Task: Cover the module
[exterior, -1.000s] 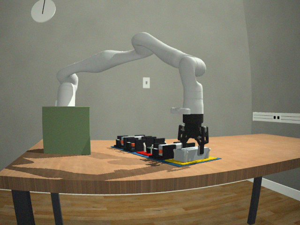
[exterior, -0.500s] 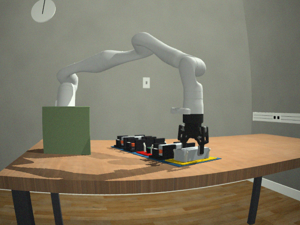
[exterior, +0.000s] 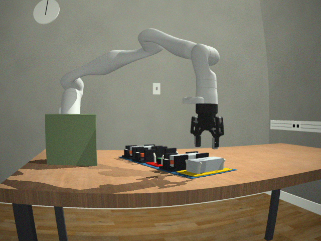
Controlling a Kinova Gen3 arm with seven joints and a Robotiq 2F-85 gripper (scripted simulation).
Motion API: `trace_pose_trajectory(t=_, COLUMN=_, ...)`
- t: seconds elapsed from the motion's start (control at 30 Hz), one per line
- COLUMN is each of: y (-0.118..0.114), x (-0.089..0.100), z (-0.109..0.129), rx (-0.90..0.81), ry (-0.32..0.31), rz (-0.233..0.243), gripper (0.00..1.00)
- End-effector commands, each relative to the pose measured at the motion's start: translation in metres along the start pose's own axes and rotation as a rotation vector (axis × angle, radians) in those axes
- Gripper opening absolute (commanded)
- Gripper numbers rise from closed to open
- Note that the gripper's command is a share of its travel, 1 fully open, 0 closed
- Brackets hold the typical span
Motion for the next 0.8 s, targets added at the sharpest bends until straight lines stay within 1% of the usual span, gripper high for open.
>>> trace_pose_trajectory(t=0.0, y=0.0, x=0.002, z=-0.001, rx=0.0, ry=-0.002, rz=0.002, gripper=1.0)
trace_pose_trajectory(t=0.03, y=0.0, x=0.002, z=-0.001, rx=0.0, ry=-0.002, rz=0.002, gripper=1.0)
trace_pose_trajectory(t=0.37, y=0.0, x=0.062, z=0.0, rx=0.0, ry=-0.002, rz=0.002, gripper=1.0)
trace_pose_trajectory(t=0.6, y=0.0, x=0.062, z=0.0, rx=0.0, ry=-0.002, rz=0.002, gripper=1.0)
trace_pose_trajectory(t=0.77, y=0.0, x=0.057, z=0.0, rx=0.0, ry=-0.002, rz=0.002, gripper=1.0)
Point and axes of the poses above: the point where the finger pads meet when closed, its own x axis back along the fingers, its own y axis across the jaws, z = x × y, the point moved 5 cm from there along x, back along the fingers, and after that the axes turned 10 degrees about -x, right-handed, at the moved point
